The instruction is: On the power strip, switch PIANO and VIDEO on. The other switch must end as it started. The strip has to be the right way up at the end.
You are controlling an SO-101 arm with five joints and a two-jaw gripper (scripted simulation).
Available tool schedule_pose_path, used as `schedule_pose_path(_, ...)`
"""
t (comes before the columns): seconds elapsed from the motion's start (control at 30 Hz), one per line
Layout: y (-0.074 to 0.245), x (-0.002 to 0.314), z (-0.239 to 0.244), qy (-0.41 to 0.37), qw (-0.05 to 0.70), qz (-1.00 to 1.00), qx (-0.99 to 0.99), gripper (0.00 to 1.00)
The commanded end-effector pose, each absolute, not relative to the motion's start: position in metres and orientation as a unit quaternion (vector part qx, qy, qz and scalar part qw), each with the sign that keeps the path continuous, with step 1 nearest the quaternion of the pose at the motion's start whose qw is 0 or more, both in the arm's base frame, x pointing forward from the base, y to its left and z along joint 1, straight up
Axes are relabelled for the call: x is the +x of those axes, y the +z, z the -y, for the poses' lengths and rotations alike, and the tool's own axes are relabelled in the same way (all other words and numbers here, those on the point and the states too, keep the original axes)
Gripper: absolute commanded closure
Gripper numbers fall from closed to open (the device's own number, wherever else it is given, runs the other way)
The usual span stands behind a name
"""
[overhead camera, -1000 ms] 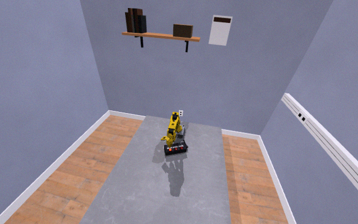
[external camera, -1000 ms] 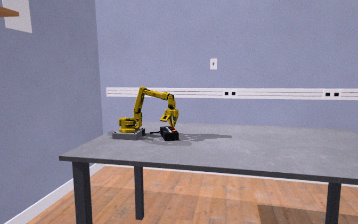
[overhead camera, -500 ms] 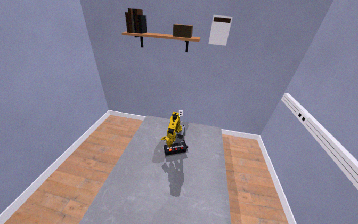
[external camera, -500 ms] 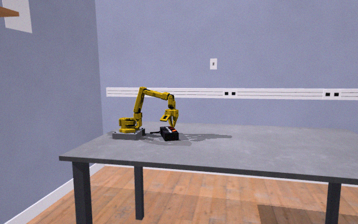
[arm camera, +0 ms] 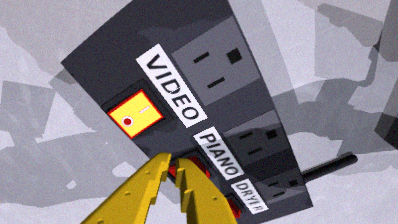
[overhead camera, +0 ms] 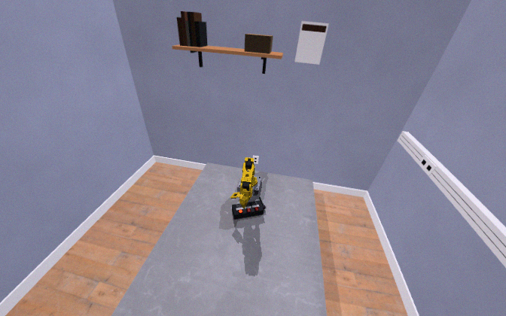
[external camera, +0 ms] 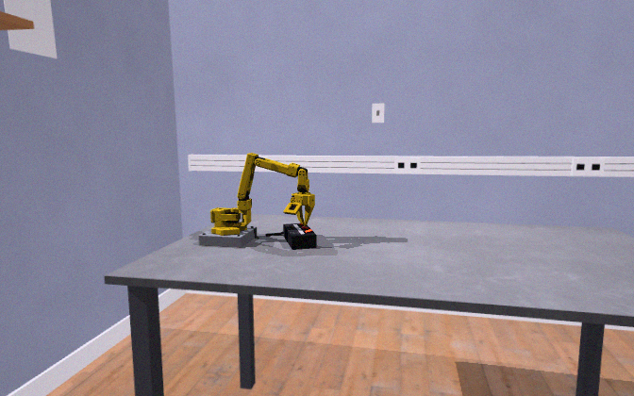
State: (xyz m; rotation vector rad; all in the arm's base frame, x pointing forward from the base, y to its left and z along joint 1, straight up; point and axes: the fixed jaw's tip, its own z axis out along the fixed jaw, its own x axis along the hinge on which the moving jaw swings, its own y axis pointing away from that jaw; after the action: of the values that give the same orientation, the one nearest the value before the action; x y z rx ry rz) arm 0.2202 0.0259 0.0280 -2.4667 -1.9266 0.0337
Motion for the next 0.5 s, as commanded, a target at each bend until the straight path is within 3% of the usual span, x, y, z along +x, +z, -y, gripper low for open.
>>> schedule_pose_path(0.0, 0.031, 0.218, -0.035, 0.001, 0.001, 0.634, -0.773, 1.00)
schedule_pose_path(0.47, 0.030, 0.210, -0.047, 0.001, 0.001, 0.658, -0.753, 1.00)
